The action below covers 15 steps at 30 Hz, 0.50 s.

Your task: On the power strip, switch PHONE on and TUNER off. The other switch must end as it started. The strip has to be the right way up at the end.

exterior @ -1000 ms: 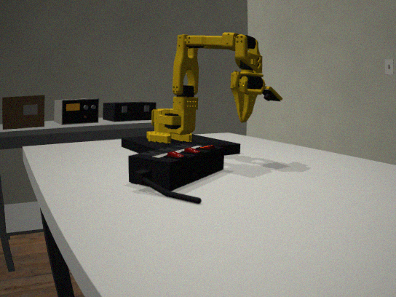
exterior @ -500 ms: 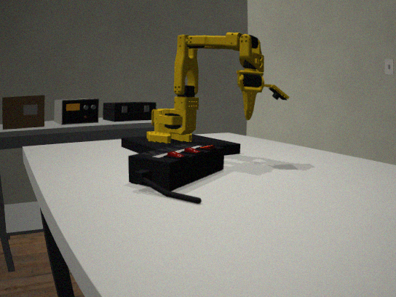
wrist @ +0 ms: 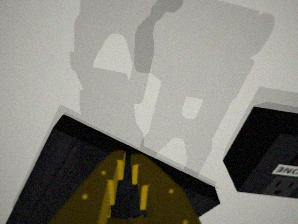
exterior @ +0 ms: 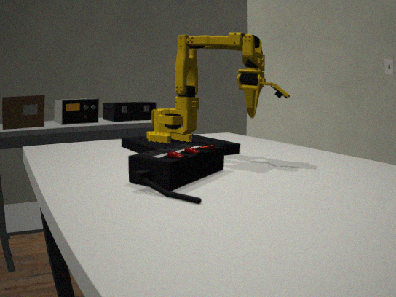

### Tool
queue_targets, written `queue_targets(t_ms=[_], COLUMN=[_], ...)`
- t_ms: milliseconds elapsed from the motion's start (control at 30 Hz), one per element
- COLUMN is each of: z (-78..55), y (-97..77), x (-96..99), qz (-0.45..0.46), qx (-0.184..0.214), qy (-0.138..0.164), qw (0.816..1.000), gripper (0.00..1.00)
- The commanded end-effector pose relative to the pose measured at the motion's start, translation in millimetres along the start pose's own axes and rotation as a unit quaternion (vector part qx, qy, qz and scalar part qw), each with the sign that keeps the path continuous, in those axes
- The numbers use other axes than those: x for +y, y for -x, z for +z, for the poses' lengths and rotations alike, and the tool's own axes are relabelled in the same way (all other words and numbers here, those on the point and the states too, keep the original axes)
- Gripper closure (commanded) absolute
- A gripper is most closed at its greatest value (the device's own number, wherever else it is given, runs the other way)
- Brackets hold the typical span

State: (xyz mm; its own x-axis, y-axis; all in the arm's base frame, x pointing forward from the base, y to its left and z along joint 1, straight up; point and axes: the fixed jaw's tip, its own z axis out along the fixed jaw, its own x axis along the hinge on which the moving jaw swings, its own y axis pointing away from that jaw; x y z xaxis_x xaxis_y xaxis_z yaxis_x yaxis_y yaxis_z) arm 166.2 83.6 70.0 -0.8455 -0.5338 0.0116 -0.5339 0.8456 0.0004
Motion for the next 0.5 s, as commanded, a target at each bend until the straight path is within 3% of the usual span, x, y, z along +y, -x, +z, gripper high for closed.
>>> queue_targets(t_ms=[0, 467], z=[-3.9, -6.6], y=[1.1, 2.3], x=[5.9, 17.5], qz=[0.055, 0.213], qx=[-0.006, -0.006], qy=[0.0, 0.001], qw=[0.998, 0.977], gripper=[1.0, 1.0])
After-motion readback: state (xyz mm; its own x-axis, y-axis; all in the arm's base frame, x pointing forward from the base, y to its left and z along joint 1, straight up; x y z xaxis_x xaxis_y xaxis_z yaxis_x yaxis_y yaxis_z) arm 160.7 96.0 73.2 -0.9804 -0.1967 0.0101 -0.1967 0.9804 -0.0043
